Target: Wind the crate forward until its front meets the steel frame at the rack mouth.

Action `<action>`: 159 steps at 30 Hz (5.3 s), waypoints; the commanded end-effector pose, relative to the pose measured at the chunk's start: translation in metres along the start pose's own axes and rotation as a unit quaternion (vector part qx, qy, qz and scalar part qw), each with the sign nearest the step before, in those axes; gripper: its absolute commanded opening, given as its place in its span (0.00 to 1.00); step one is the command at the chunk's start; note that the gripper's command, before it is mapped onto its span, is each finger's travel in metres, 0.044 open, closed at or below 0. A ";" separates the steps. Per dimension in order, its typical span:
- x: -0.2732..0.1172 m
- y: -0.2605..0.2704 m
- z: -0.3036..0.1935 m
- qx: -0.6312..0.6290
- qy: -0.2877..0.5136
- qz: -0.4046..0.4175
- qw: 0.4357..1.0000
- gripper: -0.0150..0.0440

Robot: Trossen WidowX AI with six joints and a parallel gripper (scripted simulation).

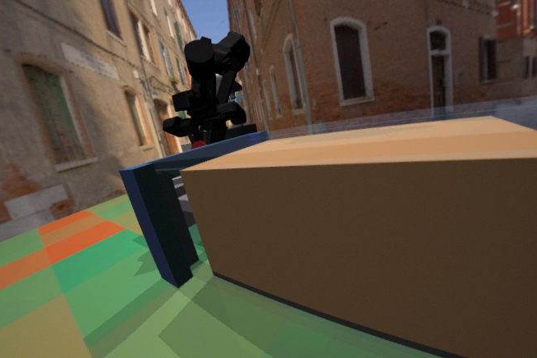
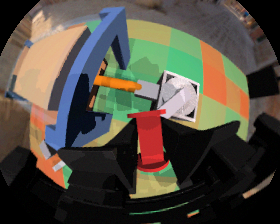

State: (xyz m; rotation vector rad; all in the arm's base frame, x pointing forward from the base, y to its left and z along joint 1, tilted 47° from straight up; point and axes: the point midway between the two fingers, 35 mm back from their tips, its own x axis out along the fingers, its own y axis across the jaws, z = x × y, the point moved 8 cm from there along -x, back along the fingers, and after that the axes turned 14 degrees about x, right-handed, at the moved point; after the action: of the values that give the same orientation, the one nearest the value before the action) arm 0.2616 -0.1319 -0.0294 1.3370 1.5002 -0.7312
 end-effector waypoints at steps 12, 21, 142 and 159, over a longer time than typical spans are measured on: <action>-0.006 -0.021 -0.016 0.001 0.011 -0.005 1.000 0.25; -0.010 -0.032 -0.020 0.002 0.011 -0.005 1.000 0.25; 0.005 -0.171 0.052 0.003 0.007 -0.009 1.000 0.25; 0.016 -0.173 0.076 0.002 0.006 -0.009 1.000 0.25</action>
State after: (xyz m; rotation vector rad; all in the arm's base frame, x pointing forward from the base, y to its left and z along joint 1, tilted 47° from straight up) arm 0.1132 -0.2254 -0.0909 1.3486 1.5284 -0.7404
